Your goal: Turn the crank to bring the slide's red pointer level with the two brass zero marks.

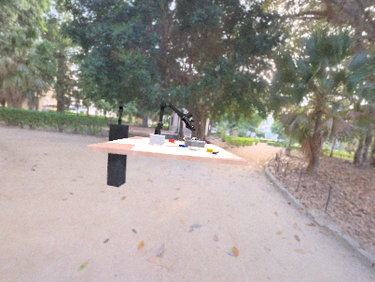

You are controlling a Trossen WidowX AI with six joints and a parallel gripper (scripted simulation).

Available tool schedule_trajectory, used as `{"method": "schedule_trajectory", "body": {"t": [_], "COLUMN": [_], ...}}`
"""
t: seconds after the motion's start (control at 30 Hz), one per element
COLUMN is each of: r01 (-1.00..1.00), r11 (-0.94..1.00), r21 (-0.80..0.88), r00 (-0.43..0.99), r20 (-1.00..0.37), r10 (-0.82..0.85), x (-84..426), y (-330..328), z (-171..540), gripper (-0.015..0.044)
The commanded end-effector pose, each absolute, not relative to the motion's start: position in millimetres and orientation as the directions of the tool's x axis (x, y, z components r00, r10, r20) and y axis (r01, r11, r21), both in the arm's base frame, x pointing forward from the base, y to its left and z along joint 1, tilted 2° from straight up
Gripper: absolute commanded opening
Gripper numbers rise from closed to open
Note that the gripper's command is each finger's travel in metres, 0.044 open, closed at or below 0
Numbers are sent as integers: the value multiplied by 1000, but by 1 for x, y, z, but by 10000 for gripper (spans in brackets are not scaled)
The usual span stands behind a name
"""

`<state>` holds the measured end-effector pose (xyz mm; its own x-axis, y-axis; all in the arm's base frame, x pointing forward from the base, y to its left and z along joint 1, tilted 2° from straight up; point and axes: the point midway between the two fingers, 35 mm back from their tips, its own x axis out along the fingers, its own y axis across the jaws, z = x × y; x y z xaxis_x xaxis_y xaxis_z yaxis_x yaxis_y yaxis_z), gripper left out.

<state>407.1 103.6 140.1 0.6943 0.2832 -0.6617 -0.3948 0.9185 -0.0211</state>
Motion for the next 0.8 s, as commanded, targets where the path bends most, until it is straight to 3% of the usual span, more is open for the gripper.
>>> {"method": "schedule_trajectory", "body": {"t": [0.0,0.17,0.77], "r01": [-413,-413,-412], "r11": [911,911,911], "r21": [-22,-22,-22], "r00": [688,688,688], "r20": [-662,-662,-662], "r10": [296,296,296], "x": [410,410,410], "y": [106,107,107], "z": [122,94,95], "gripper": [440,440,440]}}
